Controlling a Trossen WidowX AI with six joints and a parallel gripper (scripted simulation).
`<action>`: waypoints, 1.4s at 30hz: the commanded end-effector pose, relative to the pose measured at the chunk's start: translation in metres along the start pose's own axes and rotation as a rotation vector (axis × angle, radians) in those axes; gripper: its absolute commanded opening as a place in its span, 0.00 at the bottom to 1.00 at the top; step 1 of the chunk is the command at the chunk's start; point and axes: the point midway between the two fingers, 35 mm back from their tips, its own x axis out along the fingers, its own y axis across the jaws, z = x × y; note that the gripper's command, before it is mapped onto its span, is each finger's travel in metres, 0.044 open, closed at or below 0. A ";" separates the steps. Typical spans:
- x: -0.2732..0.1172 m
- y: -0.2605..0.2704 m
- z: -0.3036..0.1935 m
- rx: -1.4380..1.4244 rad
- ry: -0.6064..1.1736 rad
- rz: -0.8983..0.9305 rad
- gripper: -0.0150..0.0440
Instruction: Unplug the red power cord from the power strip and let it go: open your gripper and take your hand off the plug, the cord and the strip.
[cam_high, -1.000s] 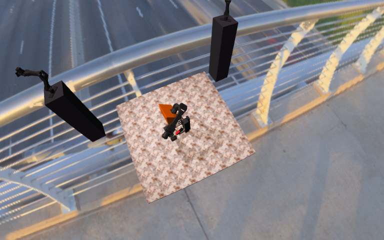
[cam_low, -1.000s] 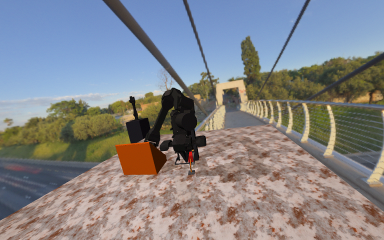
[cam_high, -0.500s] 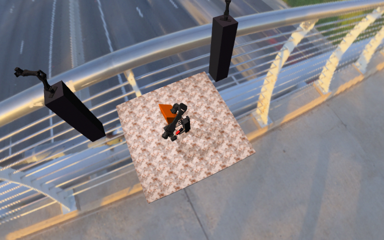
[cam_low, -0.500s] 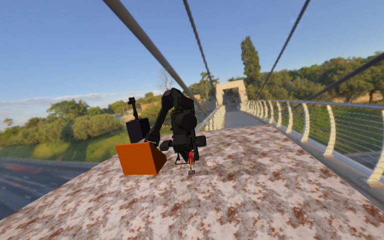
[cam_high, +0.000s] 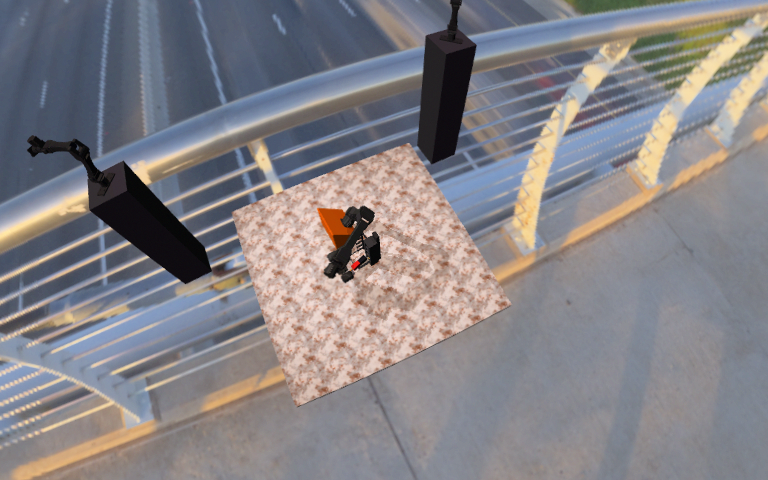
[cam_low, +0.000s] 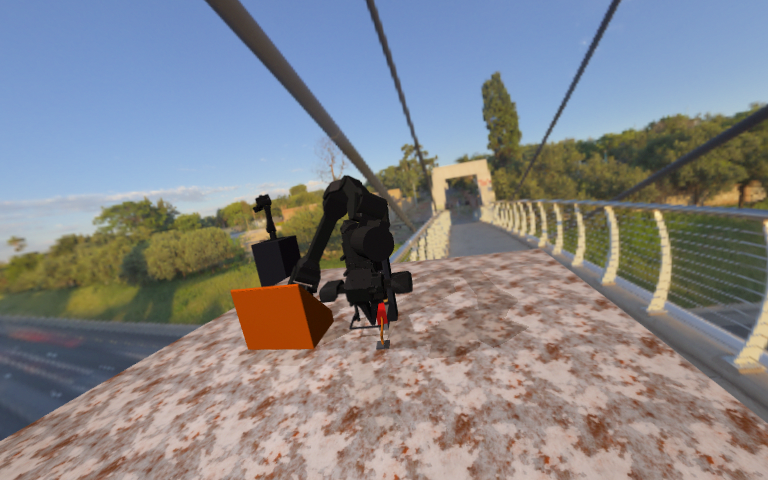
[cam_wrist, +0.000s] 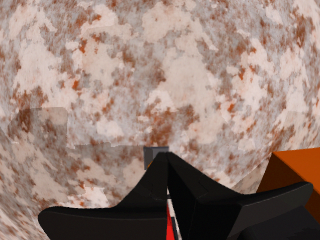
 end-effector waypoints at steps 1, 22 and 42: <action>0.000 -0.001 0.000 -0.005 -0.003 -0.004 0.25; 0.000 0.000 0.000 0.000 0.000 0.000 0.53; -0.012 0.001 0.054 -0.005 -0.007 -0.003 1.00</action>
